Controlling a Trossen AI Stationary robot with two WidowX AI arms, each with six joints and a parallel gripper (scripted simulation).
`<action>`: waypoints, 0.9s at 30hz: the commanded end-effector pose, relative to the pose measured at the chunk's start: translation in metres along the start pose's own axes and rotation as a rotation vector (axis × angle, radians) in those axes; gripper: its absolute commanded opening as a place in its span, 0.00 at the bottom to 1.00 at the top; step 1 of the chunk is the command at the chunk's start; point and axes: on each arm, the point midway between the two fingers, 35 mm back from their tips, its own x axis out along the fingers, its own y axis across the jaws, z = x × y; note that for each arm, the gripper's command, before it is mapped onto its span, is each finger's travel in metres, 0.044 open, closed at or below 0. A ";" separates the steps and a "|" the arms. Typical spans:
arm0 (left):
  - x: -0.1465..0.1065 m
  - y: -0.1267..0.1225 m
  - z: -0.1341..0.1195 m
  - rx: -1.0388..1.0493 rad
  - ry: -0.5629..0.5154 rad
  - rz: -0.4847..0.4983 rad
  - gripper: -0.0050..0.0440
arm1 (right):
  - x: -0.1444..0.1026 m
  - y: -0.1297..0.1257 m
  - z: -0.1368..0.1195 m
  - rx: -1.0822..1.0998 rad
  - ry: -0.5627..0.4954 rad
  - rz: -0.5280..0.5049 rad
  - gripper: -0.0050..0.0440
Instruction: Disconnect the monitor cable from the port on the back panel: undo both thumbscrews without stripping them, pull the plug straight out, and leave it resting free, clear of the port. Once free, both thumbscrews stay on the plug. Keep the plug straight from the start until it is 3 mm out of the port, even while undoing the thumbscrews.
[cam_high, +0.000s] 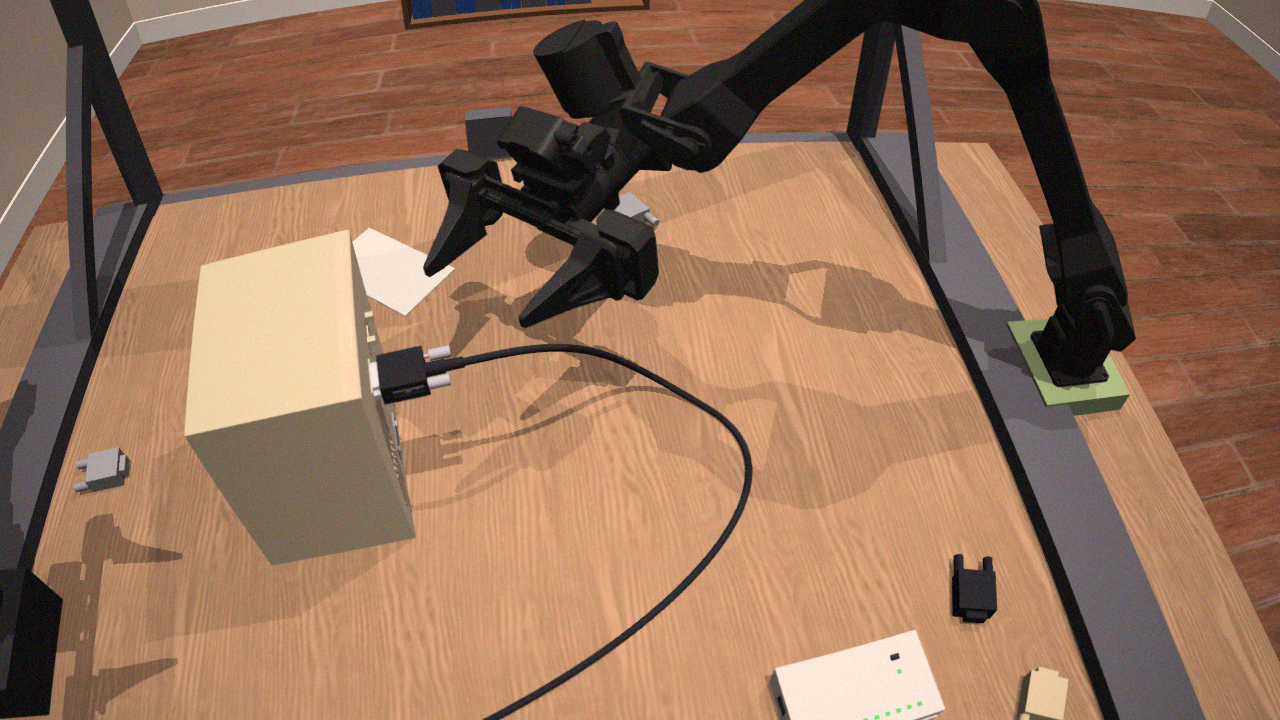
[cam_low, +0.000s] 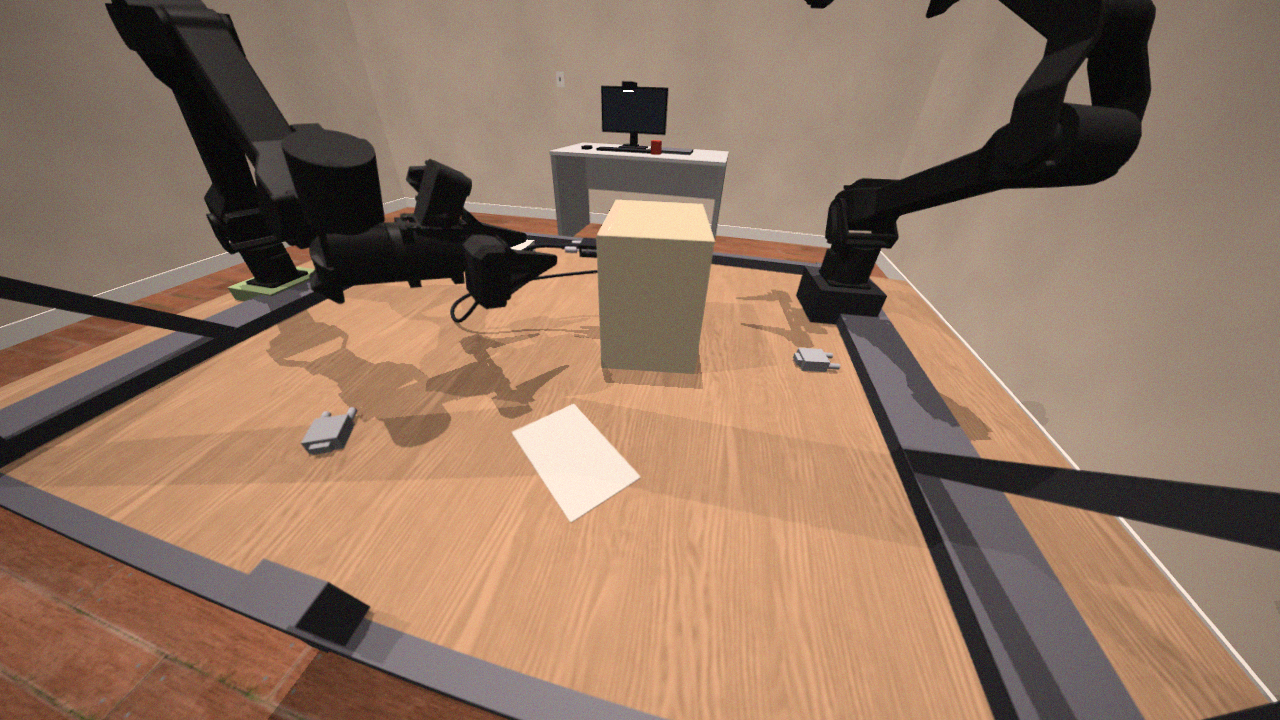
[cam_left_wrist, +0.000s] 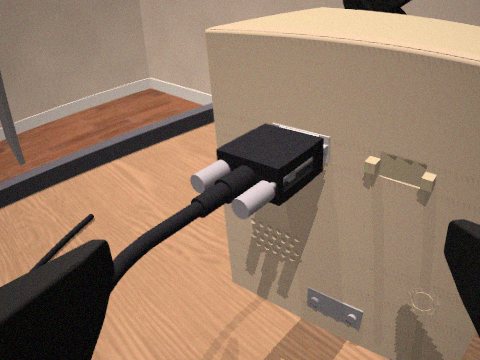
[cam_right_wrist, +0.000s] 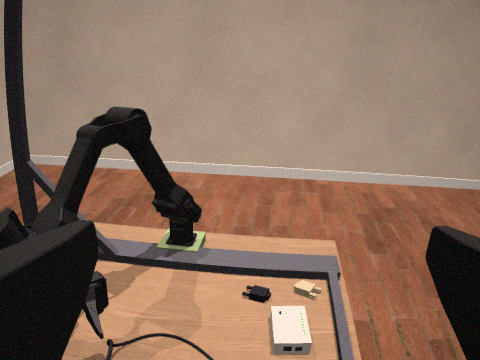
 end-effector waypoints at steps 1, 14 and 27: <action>-0.002 -0.001 0.011 -0.034 -0.011 -0.002 1.00 | 0.000 0.001 0.003 -0.005 -0.001 0.002 1.00; 0.005 0.001 0.015 -0.029 0.006 -0.044 1.00 | 0.000 0.001 0.003 -0.005 -0.001 0.002 1.00; 0.026 0.042 0.073 0.058 0.010 -0.584 1.00 | 0.000 0.001 0.003 -0.005 -0.001 0.002 1.00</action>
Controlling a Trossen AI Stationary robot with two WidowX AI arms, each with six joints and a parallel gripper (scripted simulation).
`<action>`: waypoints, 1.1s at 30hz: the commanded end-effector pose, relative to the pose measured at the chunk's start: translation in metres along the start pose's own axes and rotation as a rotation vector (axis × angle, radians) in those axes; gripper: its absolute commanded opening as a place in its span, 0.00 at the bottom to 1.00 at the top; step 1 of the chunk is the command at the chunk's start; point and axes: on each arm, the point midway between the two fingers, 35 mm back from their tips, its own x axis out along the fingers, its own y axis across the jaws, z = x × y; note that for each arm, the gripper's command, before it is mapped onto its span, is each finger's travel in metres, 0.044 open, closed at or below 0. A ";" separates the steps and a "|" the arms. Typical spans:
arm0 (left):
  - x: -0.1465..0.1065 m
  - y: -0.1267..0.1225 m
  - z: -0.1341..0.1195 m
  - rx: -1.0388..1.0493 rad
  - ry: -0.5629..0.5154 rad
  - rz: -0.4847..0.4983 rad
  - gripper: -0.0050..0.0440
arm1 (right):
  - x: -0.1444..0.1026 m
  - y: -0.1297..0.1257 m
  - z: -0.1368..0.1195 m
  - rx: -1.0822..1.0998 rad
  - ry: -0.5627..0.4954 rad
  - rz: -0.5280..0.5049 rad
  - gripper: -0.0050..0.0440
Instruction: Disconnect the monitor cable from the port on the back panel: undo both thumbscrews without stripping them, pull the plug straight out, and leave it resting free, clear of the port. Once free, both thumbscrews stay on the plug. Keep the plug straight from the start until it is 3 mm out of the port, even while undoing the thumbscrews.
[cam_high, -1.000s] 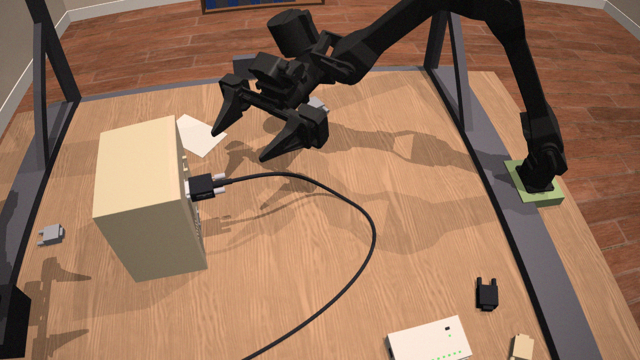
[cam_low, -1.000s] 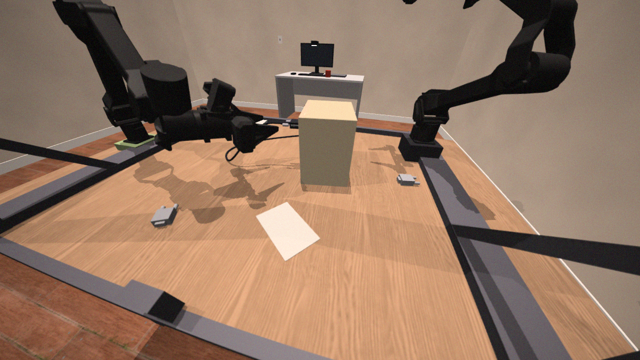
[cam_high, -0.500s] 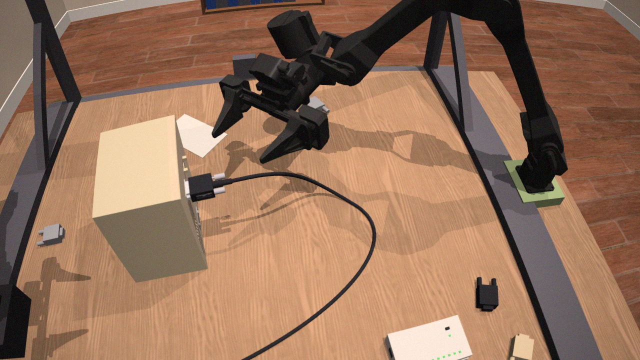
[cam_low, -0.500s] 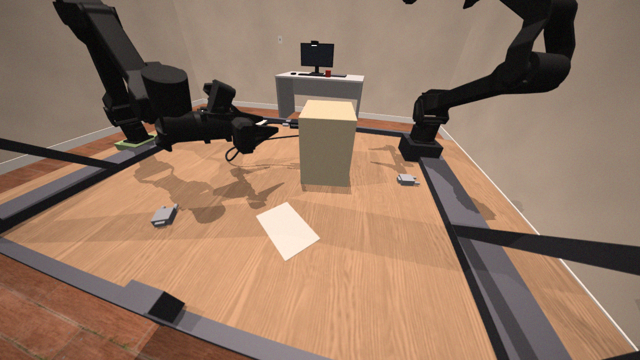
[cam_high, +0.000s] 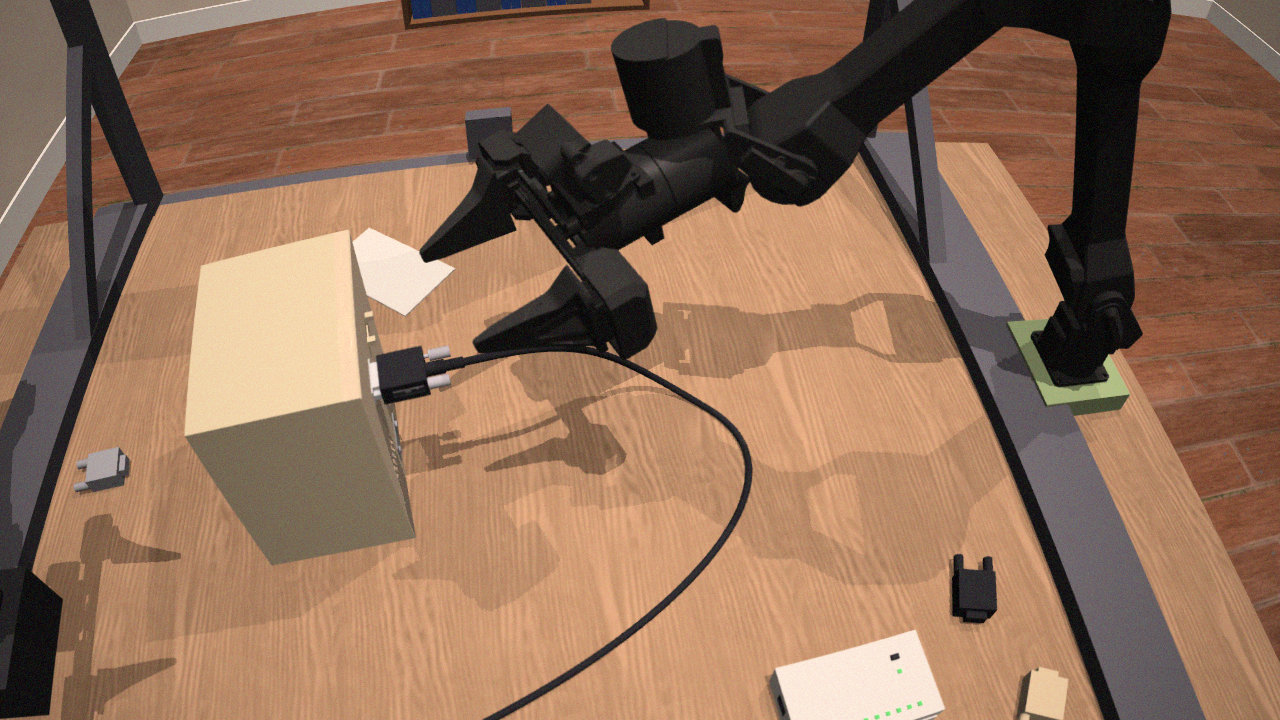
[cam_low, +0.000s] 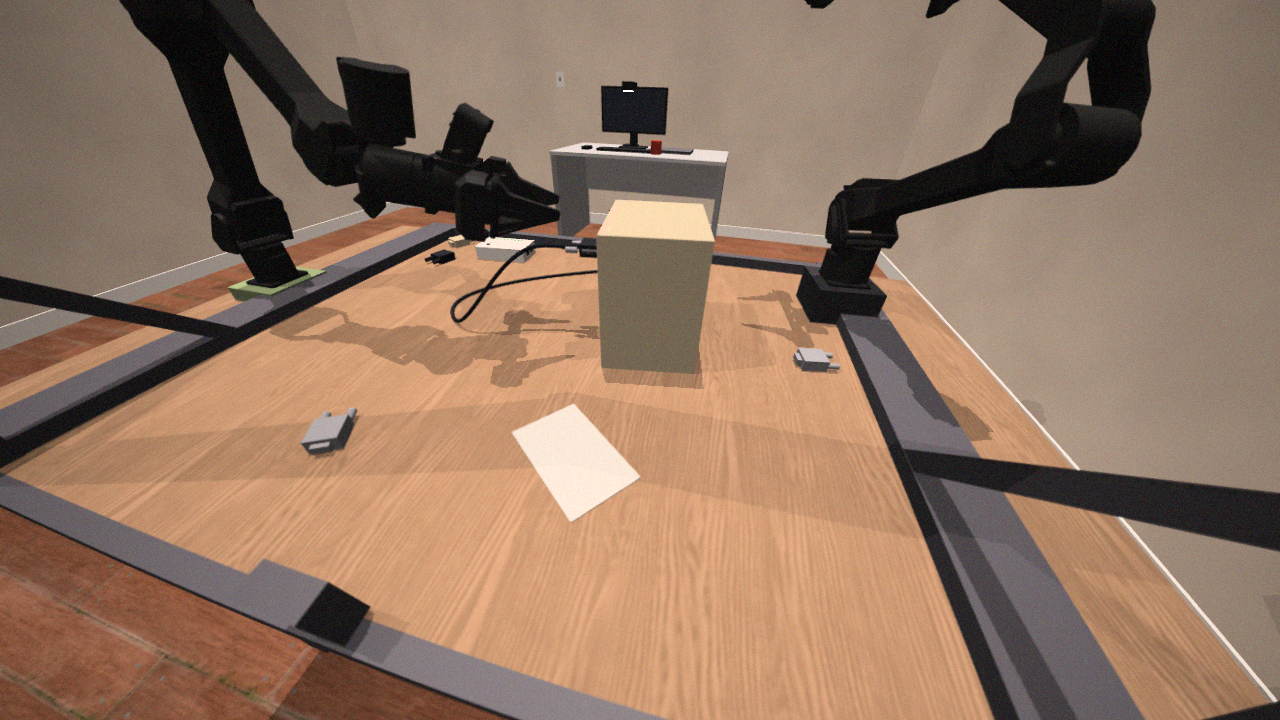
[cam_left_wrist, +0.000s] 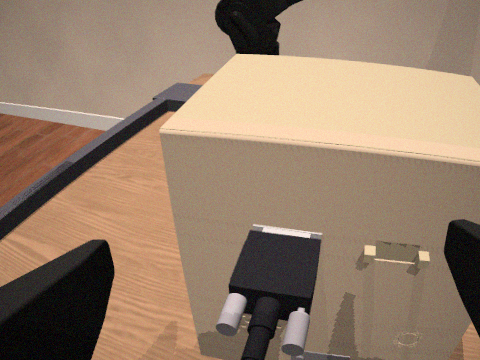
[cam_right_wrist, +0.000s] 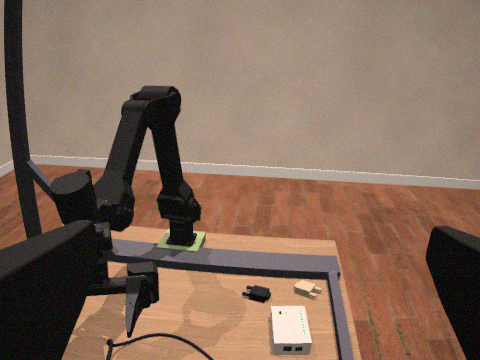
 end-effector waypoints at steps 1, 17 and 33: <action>-0.017 0.007 0.028 0.040 -0.058 -0.192 1.00 | 0.000 0.001 0.003 -0.005 -0.001 0.002 1.00; -0.007 0.012 -0.039 0.063 -0.078 -0.253 1.00 | 0.000 0.001 0.003 -0.005 -0.001 0.002 1.00; -0.006 0.013 -0.045 0.063 -0.078 -0.253 1.00 | 0.000 0.001 0.003 -0.005 -0.001 0.002 1.00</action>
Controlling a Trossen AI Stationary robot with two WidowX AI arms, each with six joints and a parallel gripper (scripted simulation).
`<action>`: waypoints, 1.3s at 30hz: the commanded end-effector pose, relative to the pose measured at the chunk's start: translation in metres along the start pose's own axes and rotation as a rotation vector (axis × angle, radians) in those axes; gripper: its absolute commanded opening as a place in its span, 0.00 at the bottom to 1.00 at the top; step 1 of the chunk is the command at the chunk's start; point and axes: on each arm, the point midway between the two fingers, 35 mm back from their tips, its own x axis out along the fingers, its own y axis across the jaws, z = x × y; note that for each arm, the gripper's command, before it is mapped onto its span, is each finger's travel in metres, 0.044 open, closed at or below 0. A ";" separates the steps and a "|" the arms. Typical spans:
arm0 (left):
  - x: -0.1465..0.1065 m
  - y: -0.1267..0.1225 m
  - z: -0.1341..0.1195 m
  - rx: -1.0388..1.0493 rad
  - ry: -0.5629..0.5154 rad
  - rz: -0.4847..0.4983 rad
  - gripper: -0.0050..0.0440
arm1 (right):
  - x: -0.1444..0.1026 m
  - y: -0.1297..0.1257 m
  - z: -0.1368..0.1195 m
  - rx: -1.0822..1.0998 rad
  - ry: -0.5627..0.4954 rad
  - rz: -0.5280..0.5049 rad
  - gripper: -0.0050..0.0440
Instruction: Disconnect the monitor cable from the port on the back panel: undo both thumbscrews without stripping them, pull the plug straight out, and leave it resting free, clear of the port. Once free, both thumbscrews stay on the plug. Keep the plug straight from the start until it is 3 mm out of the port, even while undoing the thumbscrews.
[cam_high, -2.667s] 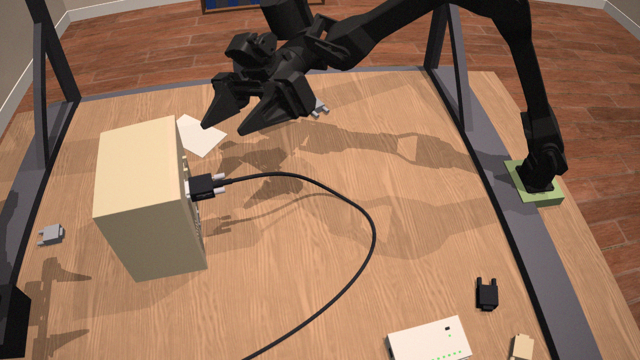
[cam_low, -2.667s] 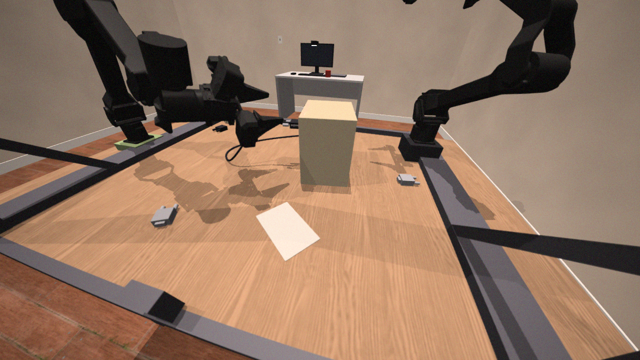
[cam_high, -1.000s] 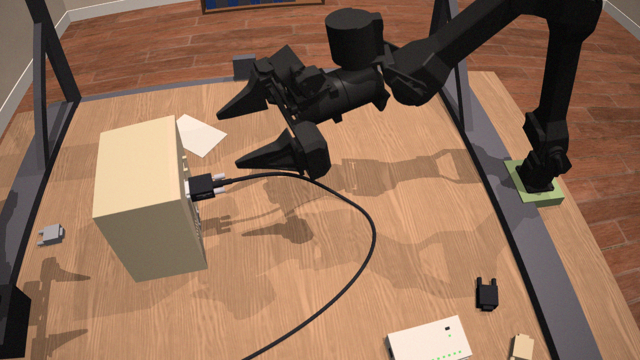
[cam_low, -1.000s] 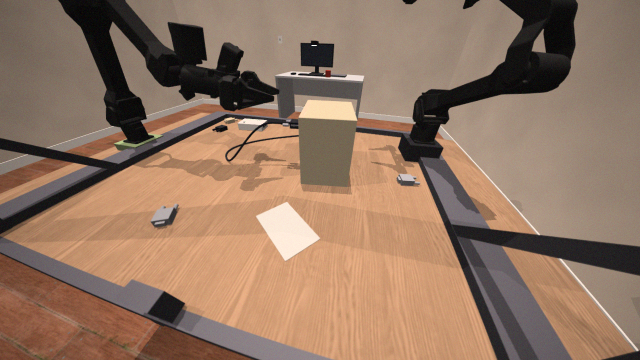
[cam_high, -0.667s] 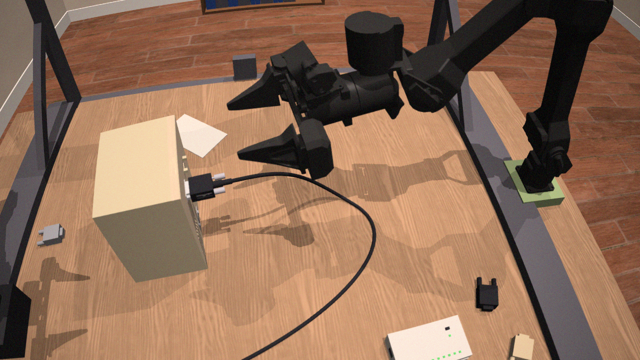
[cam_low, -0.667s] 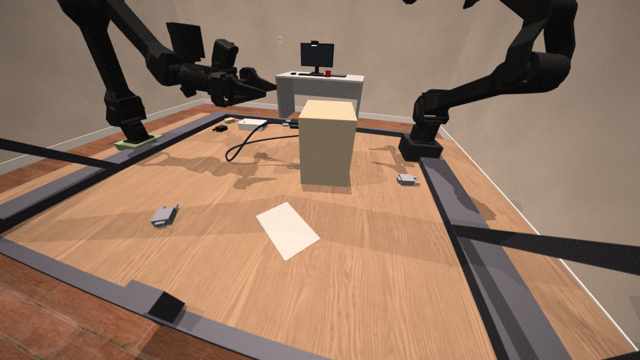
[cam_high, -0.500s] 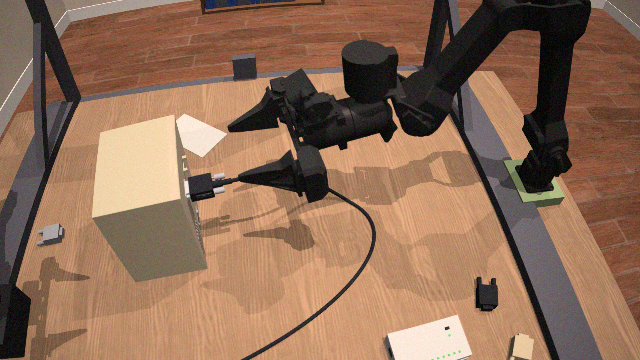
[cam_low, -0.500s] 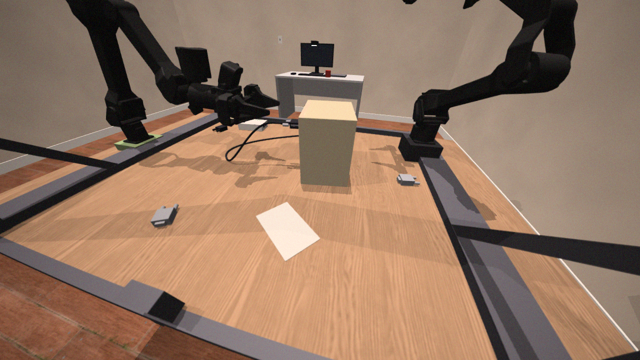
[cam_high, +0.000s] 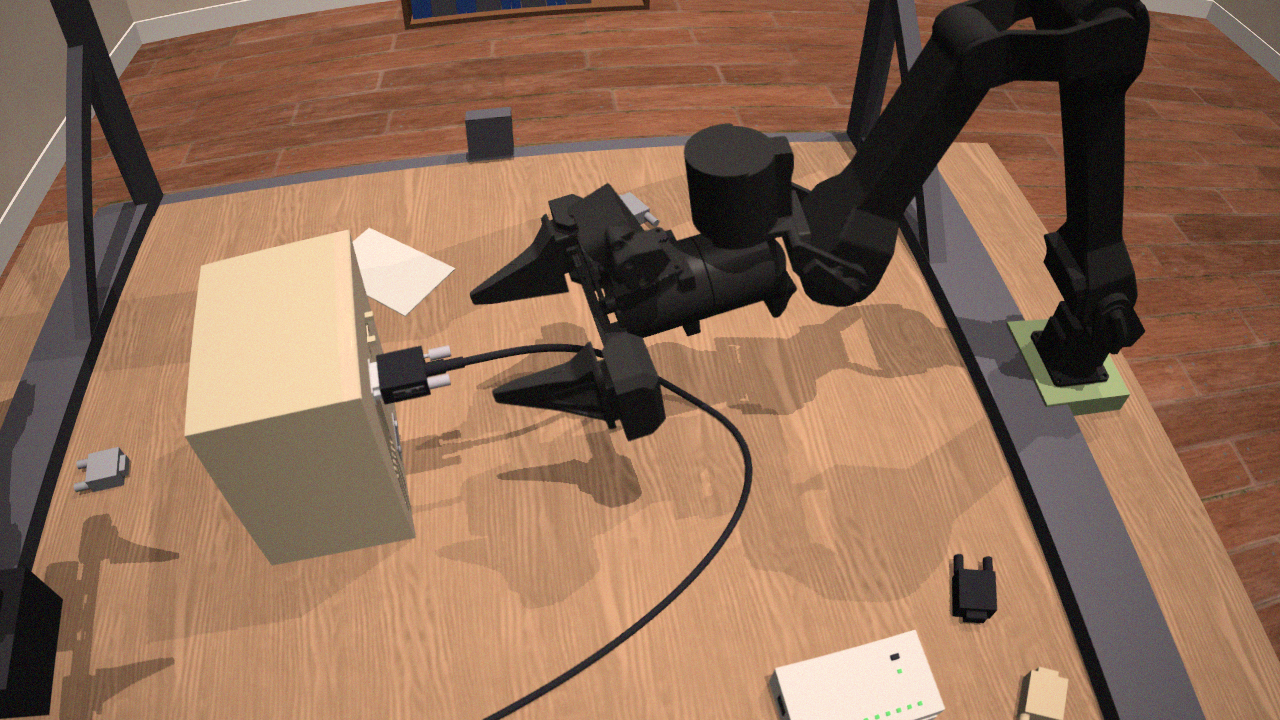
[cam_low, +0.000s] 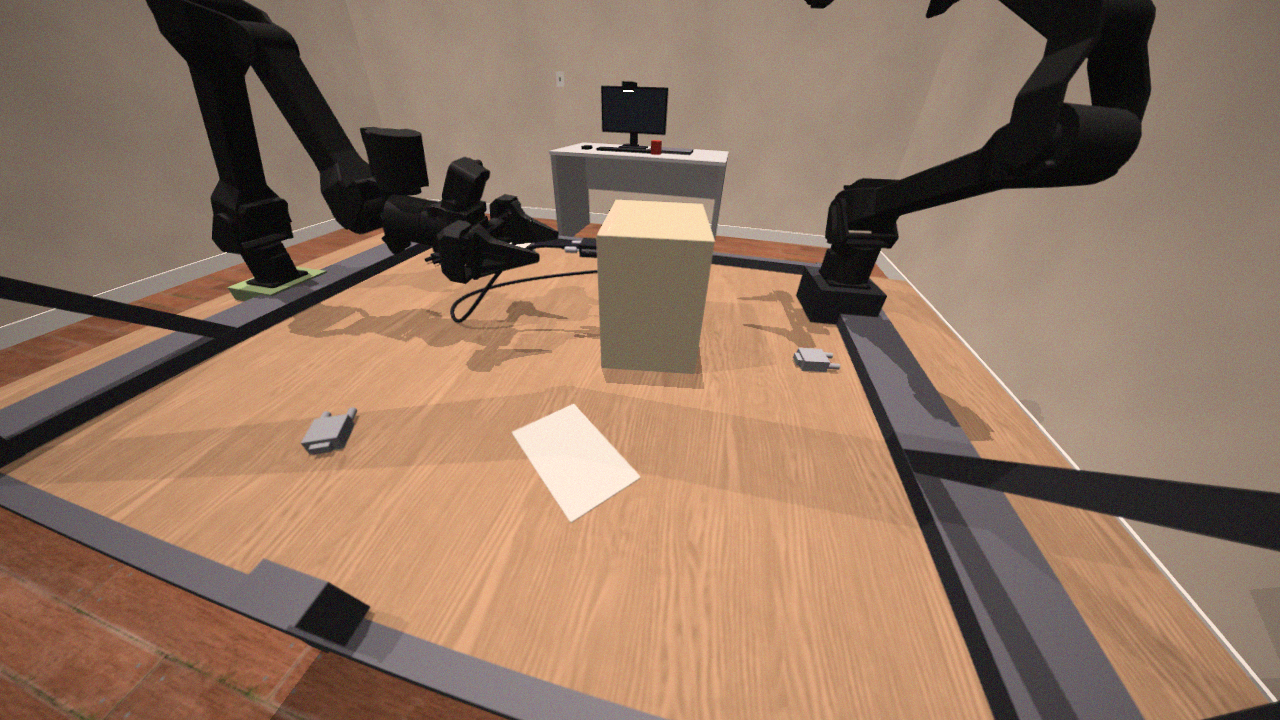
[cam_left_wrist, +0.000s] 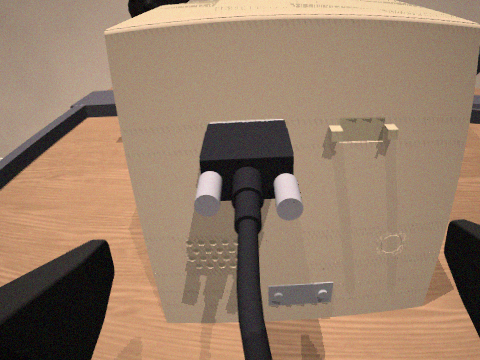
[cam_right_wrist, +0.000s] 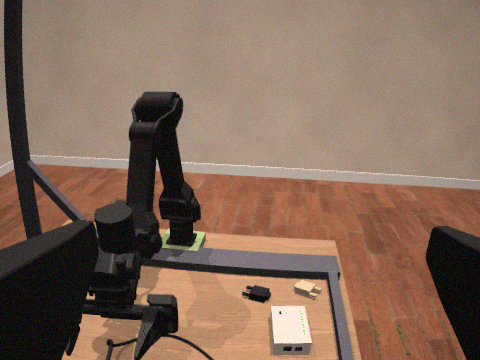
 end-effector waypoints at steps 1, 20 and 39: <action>0.000 0.000 0.009 0.000 -0.022 -0.003 1.00 | 0.000 0.001 0.003 -0.005 -0.001 0.002 1.00; 0.001 0.000 0.009 -0.011 -0.018 -0.009 1.00 | 0.000 0.001 0.003 -0.005 -0.001 0.002 1.00; 0.012 0.003 0.009 -0.127 0.026 -0.077 1.00 | 0.000 0.001 0.003 -0.005 -0.001 0.002 1.00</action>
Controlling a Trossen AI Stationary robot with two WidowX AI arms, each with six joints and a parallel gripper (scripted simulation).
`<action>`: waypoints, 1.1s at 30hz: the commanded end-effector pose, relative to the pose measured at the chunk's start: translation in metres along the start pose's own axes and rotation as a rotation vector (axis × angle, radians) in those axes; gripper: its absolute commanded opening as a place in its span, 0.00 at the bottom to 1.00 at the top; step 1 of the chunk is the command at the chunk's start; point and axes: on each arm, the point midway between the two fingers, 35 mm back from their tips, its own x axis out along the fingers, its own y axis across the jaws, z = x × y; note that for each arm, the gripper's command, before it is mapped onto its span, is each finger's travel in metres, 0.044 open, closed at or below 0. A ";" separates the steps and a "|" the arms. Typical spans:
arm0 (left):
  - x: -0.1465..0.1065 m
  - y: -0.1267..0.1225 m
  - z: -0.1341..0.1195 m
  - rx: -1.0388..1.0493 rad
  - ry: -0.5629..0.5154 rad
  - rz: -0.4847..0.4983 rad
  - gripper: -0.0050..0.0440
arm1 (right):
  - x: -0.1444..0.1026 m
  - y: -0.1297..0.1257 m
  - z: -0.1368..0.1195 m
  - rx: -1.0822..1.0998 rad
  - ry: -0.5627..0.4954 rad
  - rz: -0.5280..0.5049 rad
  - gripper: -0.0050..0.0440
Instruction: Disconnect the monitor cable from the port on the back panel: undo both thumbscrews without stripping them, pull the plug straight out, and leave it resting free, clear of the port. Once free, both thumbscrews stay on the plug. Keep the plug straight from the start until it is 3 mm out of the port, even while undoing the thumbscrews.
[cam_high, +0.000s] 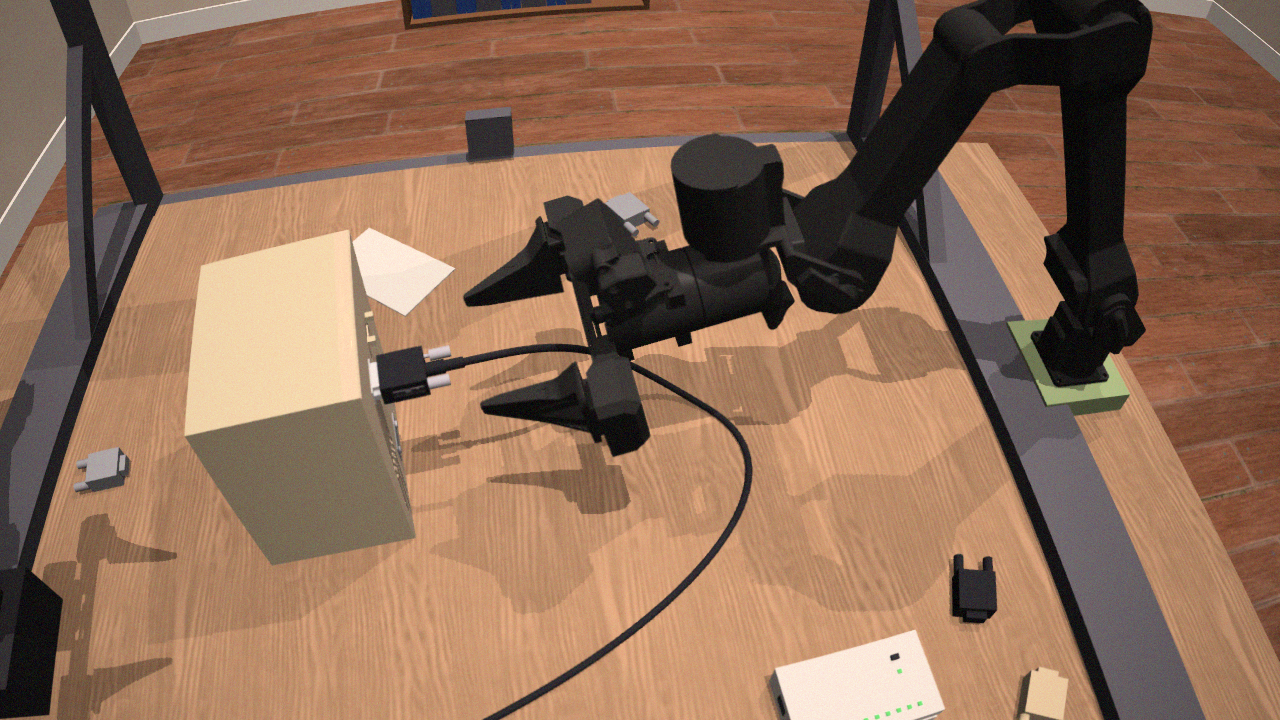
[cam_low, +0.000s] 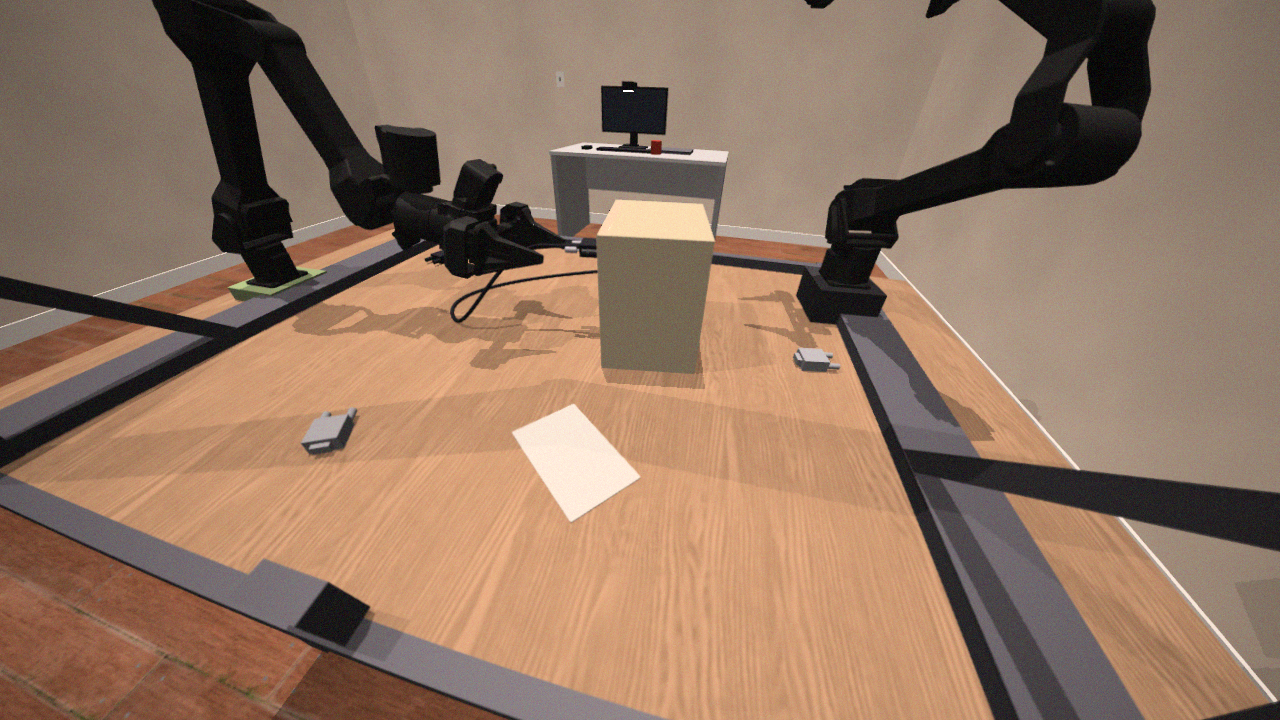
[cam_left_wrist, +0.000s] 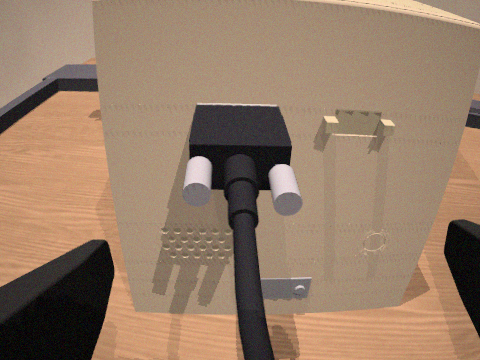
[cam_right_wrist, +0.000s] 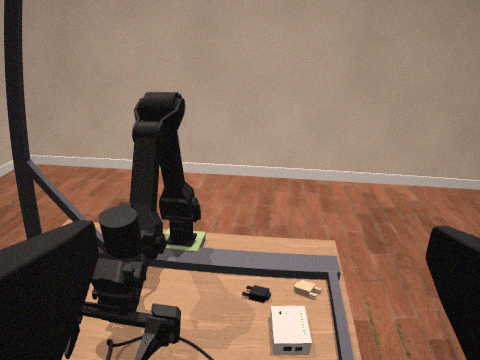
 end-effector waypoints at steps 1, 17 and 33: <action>0.005 0.001 0.013 -0.047 -0.012 -0.025 1.00 | 0.000 0.001 0.003 -0.005 -0.001 0.002 1.00; 0.018 0.009 0.015 -0.256 0.079 -0.128 1.00 | 0.000 0.001 0.003 -0.005 -0.001 0.002 1.00; 0.026 0.021 0.020 -0.504 0.199 -0.224 1.00 | 0.000 0.001 0.003 -0.005 -0.001 0.002 1.00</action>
